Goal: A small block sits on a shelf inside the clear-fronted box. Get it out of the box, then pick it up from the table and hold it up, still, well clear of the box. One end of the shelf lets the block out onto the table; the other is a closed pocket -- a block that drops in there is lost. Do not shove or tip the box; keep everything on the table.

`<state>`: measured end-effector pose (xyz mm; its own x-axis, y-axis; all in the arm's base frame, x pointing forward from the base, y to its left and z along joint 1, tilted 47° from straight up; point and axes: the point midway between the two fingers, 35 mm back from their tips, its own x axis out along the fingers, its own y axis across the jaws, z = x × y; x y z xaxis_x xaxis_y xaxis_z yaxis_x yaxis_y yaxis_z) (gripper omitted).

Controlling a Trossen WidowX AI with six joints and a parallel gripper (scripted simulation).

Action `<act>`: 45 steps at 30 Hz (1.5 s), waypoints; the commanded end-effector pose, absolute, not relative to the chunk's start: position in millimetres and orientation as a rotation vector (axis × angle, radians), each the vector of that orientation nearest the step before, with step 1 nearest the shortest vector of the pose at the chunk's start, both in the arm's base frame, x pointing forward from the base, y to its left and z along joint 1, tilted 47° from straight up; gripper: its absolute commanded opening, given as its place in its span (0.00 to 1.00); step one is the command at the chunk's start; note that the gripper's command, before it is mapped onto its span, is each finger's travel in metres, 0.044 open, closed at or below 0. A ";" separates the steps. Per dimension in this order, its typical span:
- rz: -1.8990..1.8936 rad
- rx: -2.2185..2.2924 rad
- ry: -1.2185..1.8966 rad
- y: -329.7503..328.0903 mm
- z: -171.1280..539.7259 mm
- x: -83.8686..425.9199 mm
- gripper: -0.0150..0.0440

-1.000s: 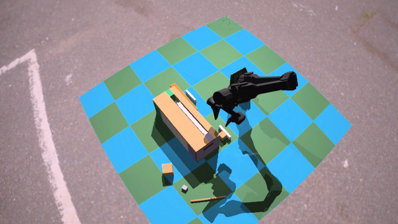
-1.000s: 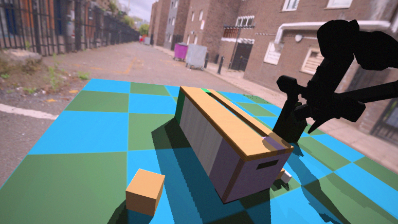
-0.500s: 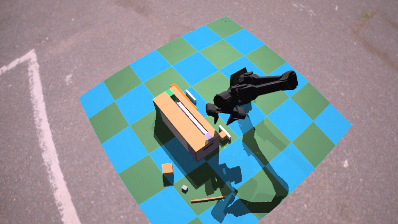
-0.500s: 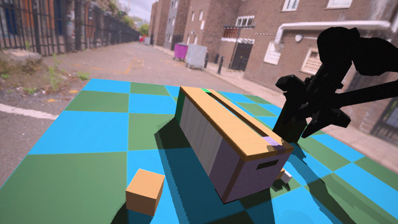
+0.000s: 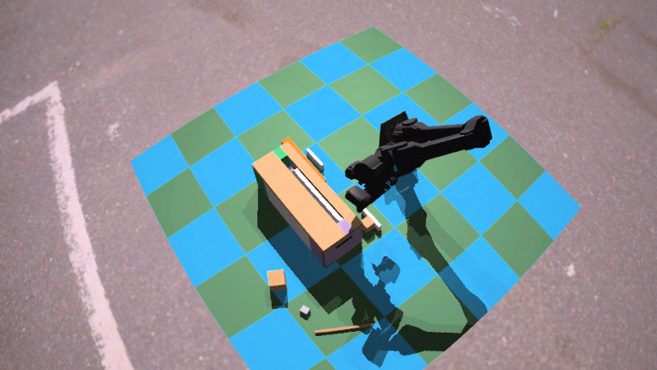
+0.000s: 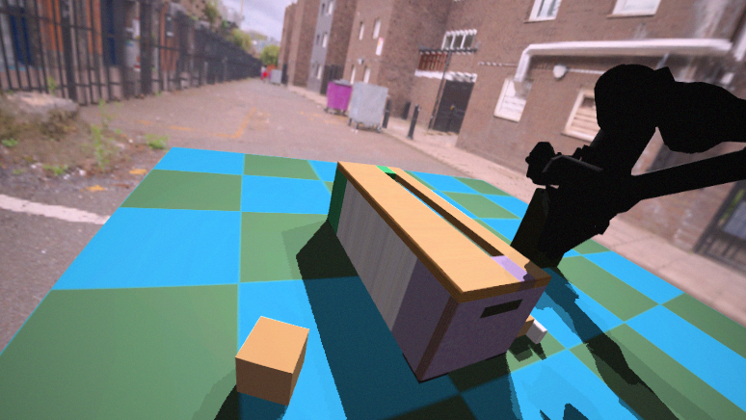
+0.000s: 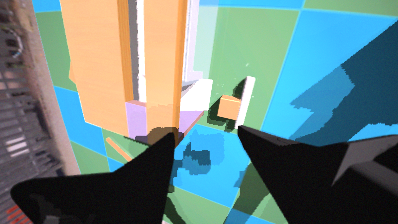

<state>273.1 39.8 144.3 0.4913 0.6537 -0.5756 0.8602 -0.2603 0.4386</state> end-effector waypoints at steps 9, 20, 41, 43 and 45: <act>0.389 0.807 1.033 59.3 126.4 274.5 0.74; 0.647 0.290 0.857 68.1 122.2 275.3 0.74; 1.007 -0.693 0.414 82.4 114.9 277.0 0.74; 1.032 -0.786 0.363 83.7 114.8 277.2 0.74; 1.056 -0.879 0.310 85.0 114.6 277.3 0.74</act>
<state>277.3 72.8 122.4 0.4811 0.6380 -0.6012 -0.6901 0.6986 0.1892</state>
